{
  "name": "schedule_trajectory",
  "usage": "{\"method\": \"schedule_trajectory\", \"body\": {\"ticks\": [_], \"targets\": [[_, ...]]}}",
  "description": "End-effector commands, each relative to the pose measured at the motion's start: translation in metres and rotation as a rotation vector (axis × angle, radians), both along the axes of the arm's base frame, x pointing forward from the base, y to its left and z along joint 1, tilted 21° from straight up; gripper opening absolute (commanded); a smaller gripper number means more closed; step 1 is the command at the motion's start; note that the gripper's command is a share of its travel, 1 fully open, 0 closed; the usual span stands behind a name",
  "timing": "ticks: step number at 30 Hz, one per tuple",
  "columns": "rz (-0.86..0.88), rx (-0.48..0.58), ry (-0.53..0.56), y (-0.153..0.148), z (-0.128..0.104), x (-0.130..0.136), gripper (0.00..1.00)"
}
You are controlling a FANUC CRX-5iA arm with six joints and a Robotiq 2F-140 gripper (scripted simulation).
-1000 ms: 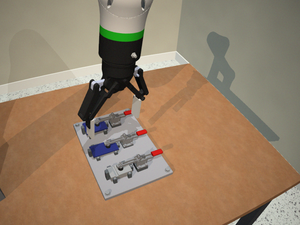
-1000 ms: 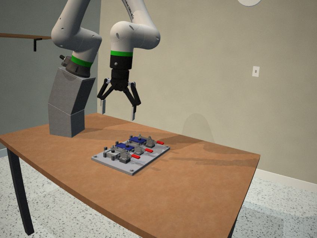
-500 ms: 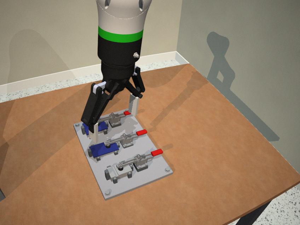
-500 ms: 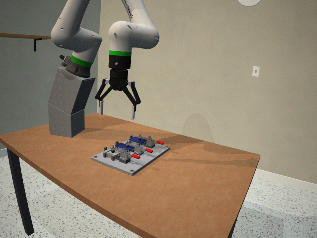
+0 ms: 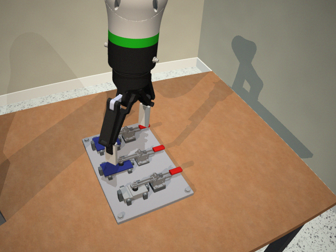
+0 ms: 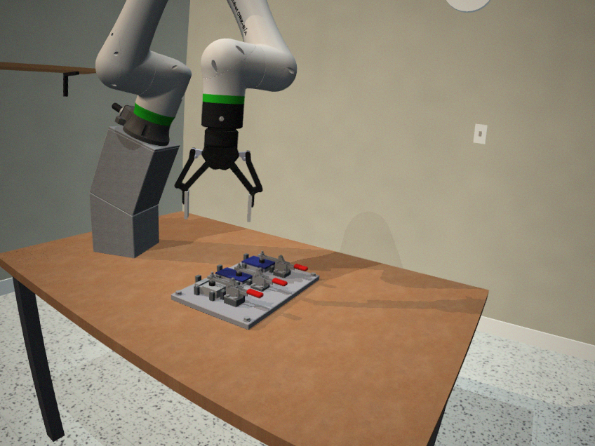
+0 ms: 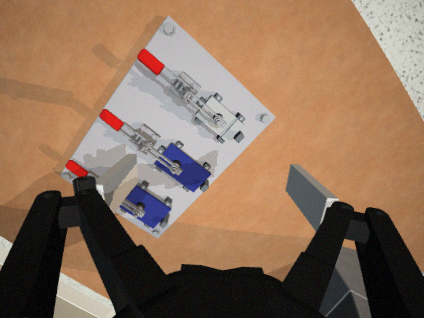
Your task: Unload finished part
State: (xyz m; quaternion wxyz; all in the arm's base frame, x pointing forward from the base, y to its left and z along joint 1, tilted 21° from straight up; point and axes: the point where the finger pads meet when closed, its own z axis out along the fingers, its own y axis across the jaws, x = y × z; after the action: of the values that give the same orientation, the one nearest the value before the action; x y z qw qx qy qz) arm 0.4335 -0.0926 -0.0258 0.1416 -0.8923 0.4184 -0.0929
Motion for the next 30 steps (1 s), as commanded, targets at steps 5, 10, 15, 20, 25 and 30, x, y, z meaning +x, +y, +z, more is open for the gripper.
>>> {"method": "schedule_trajectory", "body": {"ticks": [5,10,15,20,25,30], "targets": [[0.194,-0.071,-0.048,-0.0051,0.0001,-0.0004,1.00],[0.221,-0.081,-0.055,-0.0058,0.0001,-0.0005,1.00],[0.221,-0.081,-0.055,-0.0058,0.0001,-0.0005,1.00],[0.288,-0.106,-0.071,-0.0074,0.0001,-0.0007,1.00],[0.411,-0.152,-0.099,-0.0105,0.0001,-0.0010,1.00],[0.411,-0.152,-0.099,-0.0105,0.0001,-0.0010,1.00]]}}
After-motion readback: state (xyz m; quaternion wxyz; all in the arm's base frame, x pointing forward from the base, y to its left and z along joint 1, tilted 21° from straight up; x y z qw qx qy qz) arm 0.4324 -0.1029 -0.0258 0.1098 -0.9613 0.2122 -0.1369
